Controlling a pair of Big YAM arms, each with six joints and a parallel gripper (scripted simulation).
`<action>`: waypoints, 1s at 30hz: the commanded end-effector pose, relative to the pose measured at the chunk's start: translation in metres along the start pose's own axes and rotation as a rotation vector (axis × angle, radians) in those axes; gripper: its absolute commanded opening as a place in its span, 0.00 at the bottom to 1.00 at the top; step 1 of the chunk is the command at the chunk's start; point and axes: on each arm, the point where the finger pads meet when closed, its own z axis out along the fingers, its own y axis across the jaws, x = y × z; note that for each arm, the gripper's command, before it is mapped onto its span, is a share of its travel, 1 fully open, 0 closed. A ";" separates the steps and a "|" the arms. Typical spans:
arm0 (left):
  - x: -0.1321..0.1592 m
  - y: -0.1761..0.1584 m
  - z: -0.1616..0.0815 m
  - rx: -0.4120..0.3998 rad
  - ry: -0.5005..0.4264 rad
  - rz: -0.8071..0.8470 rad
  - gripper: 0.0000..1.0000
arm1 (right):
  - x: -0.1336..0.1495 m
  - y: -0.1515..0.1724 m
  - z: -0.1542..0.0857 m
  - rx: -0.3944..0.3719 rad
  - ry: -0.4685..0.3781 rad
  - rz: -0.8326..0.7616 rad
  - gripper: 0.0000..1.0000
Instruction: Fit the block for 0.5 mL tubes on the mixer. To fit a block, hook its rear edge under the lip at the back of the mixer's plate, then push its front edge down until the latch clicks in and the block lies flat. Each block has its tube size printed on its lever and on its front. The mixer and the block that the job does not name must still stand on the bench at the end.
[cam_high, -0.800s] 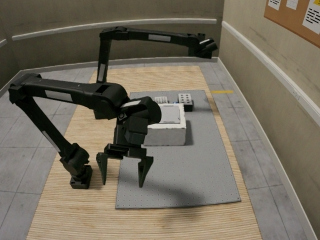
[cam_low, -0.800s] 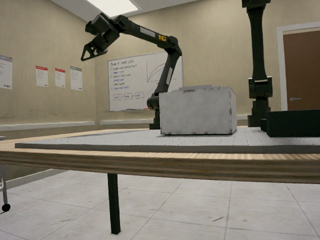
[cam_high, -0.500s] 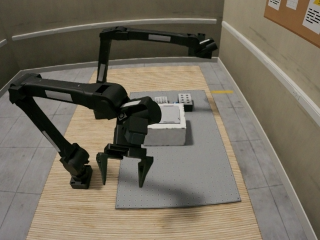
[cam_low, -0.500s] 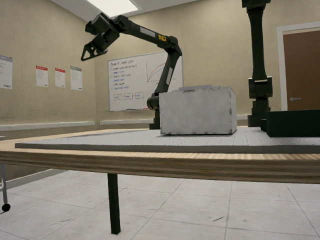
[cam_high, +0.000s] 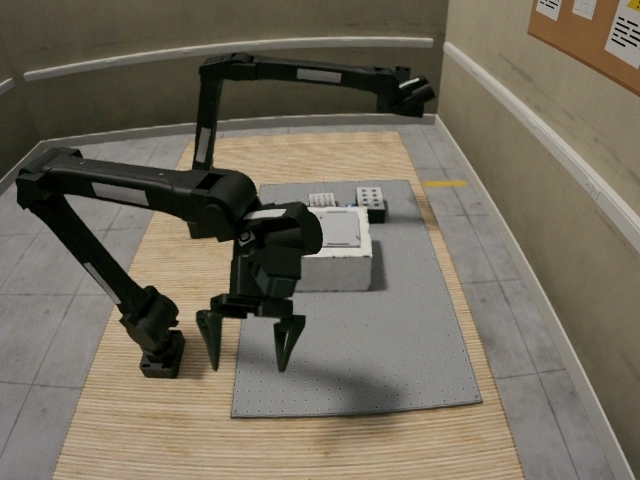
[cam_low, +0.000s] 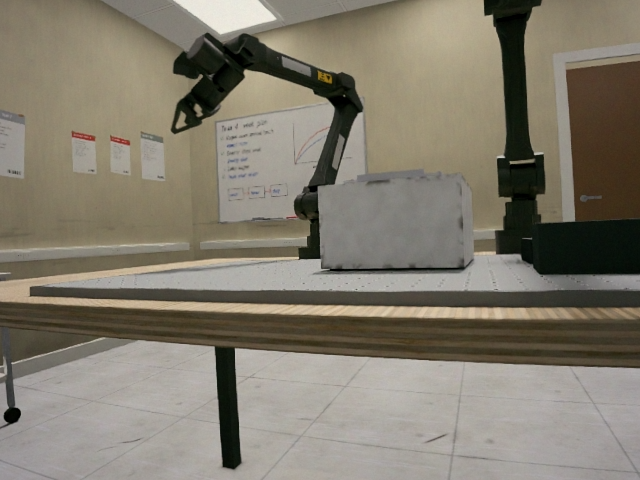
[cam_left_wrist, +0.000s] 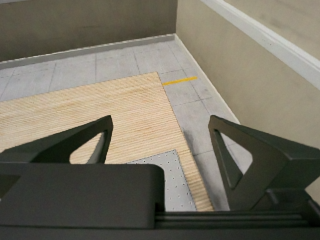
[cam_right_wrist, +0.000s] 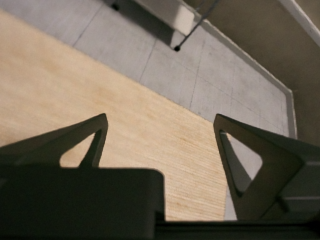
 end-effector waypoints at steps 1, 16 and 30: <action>-0.009 0.006 0.000 -0.003 -0.007 -0.021 1.00 | 0.002 0.008 -0.025 -0.060 -0.012 -0.035 1.00; -0.007 0.002 -0.007 0.009 -0.008 -0.016 1.00 | 0.056 0.041 -0.057 -0.223 0.086 -0.230 1.00; -0.007 0.002 -0.007 0.009 -0.008 -0.017 1.00 | 0.096 0.056 -0.095 -0.377 0.162 -0.405 1.00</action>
